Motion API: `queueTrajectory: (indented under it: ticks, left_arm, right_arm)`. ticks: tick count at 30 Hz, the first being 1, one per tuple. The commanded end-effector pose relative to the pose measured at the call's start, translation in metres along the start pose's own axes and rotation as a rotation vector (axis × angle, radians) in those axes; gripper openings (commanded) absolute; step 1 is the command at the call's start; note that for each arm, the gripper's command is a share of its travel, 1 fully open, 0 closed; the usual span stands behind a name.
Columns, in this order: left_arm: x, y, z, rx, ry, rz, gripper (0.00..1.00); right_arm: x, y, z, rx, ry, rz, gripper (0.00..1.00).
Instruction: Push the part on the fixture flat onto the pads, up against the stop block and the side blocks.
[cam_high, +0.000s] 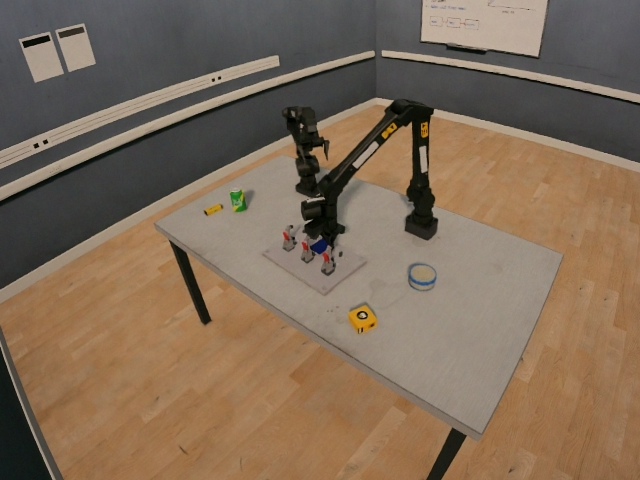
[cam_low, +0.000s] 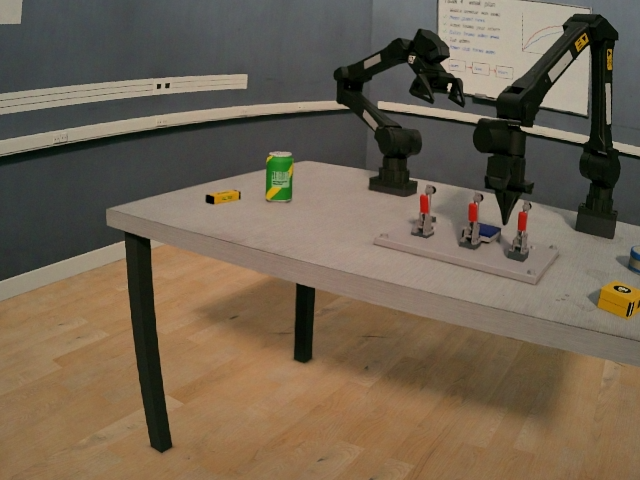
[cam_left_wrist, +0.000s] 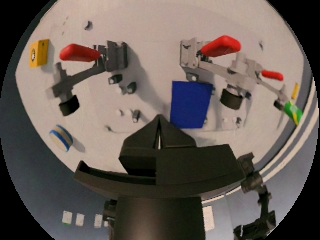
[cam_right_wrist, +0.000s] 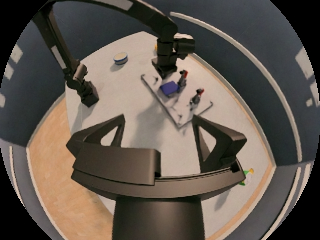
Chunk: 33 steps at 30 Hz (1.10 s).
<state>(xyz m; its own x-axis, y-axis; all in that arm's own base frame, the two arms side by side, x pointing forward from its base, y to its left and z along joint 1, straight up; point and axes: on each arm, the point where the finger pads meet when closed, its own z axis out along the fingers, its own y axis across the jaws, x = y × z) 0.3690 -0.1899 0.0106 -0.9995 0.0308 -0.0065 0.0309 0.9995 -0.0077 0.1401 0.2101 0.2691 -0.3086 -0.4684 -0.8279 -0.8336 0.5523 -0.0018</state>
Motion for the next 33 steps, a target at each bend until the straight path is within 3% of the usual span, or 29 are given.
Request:
queueTrajectory:
  ticks: [1,3,6,9,15,17,19,27,30,33]
  left_arm:
    - [0.009,0.003,0.012,-0.012,0.03,0.008,0.0]
    - [-0.001,-0.002,0.001,0.005,-0.006,0.008,0.0]
    - [0.0,-0.001,0.003,0.005,-0.006,0.007,0.0]
    - [-0.006,-0.015,-0.009,0.032,-0.065,0.071,0.35]
    - [-0.008,-0.045,-0.024,0.112,-0.273,0.298,1.0]
    - [-0.008,-0.046,-0.028,0.124,-0.344,0.366,1.0]
    - [-0.008,-0.046,-0.028,0.124,-0.344,0.366,1.0]
    - [-0.002,-0.044,-0.046,0.152,-0.578,0.528,1.0]
    - [-0.008,-0.049,-0.058,0.162,-0.632,0.54,1.0]
    - [-0.006,-0.048,-0.051,0.166,-0.622,0.522,1.0]
  right_arm:
    - [-0.029,0.0,-0.017,0.001,-0.058,0.003,1.0]
    - [-0.029,0.0,-0.017,0.001,-0.058,0.003,1.0]
    - [-0.029,0.0,-0.017,0.001,-0.058,0.003,1.0]
    - [-0.029,0.0,-0.017,0.001,-0.058,0.003,1.0]
    - [-0.029,0.0,-0.017,0.001,-0.058,0.003,1.0]
    - [-0.029,0.0,-0.017,0.001,-0.058,0.003,1.0]
    - [-0.029,0.0,-0.017,0.001,-0.058,0.003,1.0]
    - [-0.029,0.0,-0.017,0.001,-0.058,0.003,1.0]
    - [-0.029,0.0,-0.017,0.001,-0.058,0.003,1.0]
    - [-0.029,0.0,-0.017,0.001,-0.058,0.003,1.0]
